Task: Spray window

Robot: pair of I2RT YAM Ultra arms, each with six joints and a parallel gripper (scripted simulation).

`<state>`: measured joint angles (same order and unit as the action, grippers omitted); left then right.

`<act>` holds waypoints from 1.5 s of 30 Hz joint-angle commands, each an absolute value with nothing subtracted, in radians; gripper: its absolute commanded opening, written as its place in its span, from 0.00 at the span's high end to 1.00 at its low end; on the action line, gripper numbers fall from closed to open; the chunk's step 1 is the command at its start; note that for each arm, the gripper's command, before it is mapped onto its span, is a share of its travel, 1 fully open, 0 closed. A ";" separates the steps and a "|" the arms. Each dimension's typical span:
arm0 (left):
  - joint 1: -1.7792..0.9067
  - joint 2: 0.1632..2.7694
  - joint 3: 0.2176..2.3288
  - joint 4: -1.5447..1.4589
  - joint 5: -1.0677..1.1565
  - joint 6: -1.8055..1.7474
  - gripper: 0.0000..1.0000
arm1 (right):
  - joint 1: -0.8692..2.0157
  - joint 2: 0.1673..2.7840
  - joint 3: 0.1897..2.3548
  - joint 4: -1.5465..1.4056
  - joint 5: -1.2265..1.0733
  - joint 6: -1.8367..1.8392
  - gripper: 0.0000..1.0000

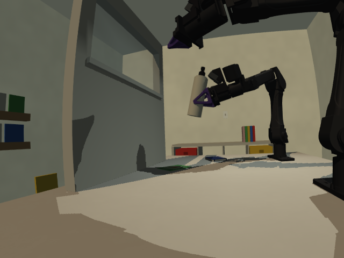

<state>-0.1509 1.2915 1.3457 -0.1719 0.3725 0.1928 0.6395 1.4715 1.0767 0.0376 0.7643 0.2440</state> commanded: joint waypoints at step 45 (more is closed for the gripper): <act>0.008 1.035 1.060 -0.018 0.015 0.011 1.00 | 0.835 1.820 1.317 -0.301 0.951 0.764 1.00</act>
<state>-0.0036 1.0458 1.0512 -0.0006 0.0063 0.0055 0.8005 1.7752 1.2694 -0.2199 0.8925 0.6518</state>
